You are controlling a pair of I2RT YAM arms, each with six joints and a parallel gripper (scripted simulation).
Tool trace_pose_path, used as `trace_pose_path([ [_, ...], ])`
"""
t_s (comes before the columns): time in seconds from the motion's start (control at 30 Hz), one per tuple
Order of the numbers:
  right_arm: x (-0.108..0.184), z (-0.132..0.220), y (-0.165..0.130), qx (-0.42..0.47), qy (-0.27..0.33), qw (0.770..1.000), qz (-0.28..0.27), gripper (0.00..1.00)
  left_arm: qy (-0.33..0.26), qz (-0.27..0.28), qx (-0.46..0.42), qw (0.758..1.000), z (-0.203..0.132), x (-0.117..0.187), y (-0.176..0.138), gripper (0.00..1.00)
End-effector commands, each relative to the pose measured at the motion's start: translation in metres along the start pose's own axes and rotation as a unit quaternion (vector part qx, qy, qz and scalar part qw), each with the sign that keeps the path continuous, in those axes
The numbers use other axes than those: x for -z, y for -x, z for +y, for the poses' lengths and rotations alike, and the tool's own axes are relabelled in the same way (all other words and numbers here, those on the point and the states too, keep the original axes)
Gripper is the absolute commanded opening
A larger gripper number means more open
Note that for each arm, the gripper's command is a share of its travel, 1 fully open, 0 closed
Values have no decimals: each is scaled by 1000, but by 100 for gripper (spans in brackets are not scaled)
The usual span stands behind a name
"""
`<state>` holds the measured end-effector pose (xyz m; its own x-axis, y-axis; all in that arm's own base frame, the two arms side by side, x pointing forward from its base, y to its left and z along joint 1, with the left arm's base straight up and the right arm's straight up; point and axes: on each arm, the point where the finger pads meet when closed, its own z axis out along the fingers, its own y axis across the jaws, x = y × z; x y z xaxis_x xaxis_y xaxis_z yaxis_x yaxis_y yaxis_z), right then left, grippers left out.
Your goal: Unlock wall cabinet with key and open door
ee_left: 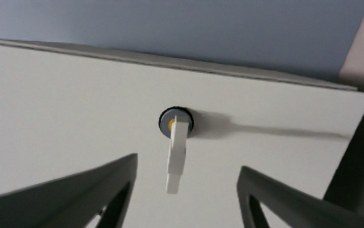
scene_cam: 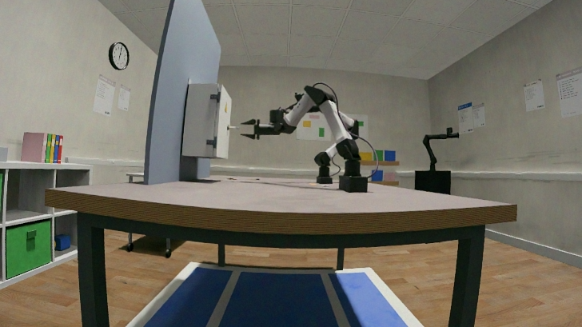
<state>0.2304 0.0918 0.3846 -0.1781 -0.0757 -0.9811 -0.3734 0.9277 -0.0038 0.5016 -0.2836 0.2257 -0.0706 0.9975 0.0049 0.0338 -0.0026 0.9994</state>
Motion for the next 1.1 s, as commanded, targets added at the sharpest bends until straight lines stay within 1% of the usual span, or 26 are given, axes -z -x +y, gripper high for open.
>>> trace_pose_path([
  [0.0,0,-1,1,-3,-3,1000,-1,100,15,-5,-2,1000,1,-7,0,58],
  [0.03,0,-1,1,-3,-3,1000,-1,100,15,-5,-2,1000,1,-8,0,58],
  [0.07,0,-1,1,-3,-3,1000,-1,100,21,-5,4,1000,8,-11,1,58],
  [0.43,0,-1,1,-3,-3,1000,-1,100,17,-5,-1,1000,9,-27,3,58],
  [0.53,0,-1,1,-3,-3,1000,-1,100,17,-5,-1,1000,9,-27,3,58],
  [0.6,0,-1,1,-3,-3,1000,-1,100,10,-6,-7,1000,2,-25,3,41],
  [0.63,0,-1,1,-3,-3,1000,-1,100,20,-6,3,1000,17,-22,1,33],
  [0.7,0,-1,1,-3,-3,1000,-1,100,25,-7,7,1000,20,-22,1,17],
  [1.0,0,-1,1,-3,-3,1000,-1,100,25,-6,7,1000,20,-21,0,4],
  [1.03,0,-1,1,-3,-3,1000,-1,100,25,-6,7,1000,20,-21,0,0],
  [1.07,0,-1,1,-3,-3,1000,-1,100,25,-6,7,1000,20,-21,0,0],
])
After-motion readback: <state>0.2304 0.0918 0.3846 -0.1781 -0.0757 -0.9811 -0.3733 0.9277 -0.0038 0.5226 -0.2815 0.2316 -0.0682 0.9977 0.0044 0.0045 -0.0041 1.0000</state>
